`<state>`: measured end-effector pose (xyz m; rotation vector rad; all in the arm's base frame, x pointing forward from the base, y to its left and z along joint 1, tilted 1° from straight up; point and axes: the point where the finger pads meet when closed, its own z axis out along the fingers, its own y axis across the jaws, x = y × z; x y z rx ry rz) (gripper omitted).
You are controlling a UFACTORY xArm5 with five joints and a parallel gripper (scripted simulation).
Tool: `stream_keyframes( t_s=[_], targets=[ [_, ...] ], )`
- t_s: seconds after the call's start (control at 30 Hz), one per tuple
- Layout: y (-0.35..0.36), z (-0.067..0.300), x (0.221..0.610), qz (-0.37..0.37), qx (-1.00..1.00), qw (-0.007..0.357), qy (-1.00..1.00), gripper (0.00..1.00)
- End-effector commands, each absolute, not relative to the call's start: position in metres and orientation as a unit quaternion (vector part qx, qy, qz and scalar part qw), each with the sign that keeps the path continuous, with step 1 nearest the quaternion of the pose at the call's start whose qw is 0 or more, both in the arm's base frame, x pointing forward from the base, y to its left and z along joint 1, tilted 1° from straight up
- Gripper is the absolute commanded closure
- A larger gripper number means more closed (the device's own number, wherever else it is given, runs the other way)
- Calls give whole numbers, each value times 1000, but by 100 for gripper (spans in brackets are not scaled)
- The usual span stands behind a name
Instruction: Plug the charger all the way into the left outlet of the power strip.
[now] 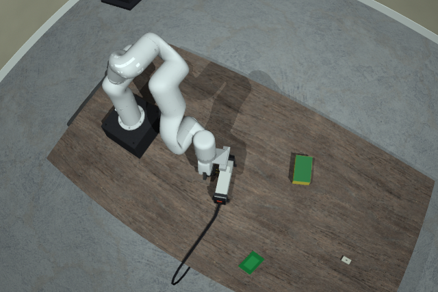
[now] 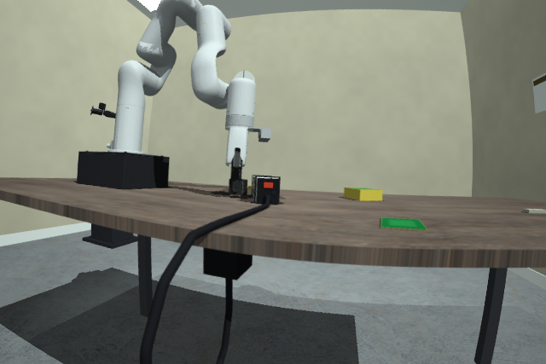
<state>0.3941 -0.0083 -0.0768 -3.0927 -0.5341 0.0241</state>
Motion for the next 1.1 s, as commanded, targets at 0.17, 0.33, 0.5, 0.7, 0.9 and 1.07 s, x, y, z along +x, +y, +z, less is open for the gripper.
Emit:
stream_keyframes(
  t_s=[0.17,0.33,0.5,0.7,0.9,1.07],
  targets=[
    [-8,-76,397,6,-985,1,-170,100],
    [-7,-76,398,6,-985,1,-170,100],
    [-7,-76,399,6,-985,1,-170,100],
    [-6,-76,401,6,-985,1,-170,100],
    [-6,-76,403,6,-985,1,-170,100],
    [-5,-76,404,6,-985,1,-170,100]
  ],
)
